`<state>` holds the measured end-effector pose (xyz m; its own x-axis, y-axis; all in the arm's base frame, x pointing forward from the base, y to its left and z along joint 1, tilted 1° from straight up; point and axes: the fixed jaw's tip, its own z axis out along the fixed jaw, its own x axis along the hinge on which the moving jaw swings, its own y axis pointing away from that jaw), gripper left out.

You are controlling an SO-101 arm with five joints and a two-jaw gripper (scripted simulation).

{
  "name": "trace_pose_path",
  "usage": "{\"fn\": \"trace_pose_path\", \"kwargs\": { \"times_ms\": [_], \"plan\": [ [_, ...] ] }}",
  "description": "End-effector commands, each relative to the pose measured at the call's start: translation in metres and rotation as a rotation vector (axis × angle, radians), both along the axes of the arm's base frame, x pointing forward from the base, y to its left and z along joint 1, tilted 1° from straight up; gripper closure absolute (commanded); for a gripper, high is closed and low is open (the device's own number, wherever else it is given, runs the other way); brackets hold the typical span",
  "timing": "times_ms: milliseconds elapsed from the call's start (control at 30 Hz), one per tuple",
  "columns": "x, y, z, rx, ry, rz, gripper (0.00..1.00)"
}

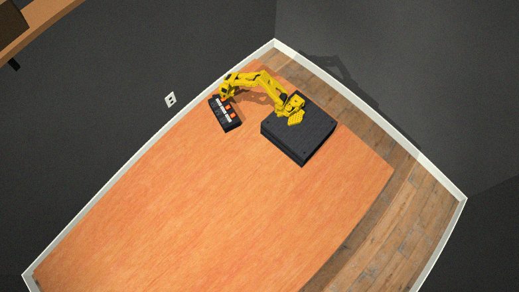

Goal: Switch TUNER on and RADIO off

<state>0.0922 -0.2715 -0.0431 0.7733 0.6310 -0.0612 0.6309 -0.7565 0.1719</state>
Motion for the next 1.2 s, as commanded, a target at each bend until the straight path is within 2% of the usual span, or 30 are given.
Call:
{"fn": "trace_pose_path", "kwargs": {
  "times_ms": [0,700,833,1033,1100,1167],
  "plan": [
    [-0.019,0.032,-0.046,0.183,0.062,-0.035,1.00],
    [-0.020,0.035,-0.048,0.183,0.062,-0.035,1.00],
    [-0.017,0.029,-0.041,0.183,0.063,-0.032,1.00],
    [-0.011,0.017,-0.021,0.182,0.063,-0.024,1.00],
    [-0.011,0.017,-0.021,0.182,0.063,-0.024,1.00],
    [-0.010,0.013,-0.014,0.182,0.064,-0.022,1.00]
  ]
}}
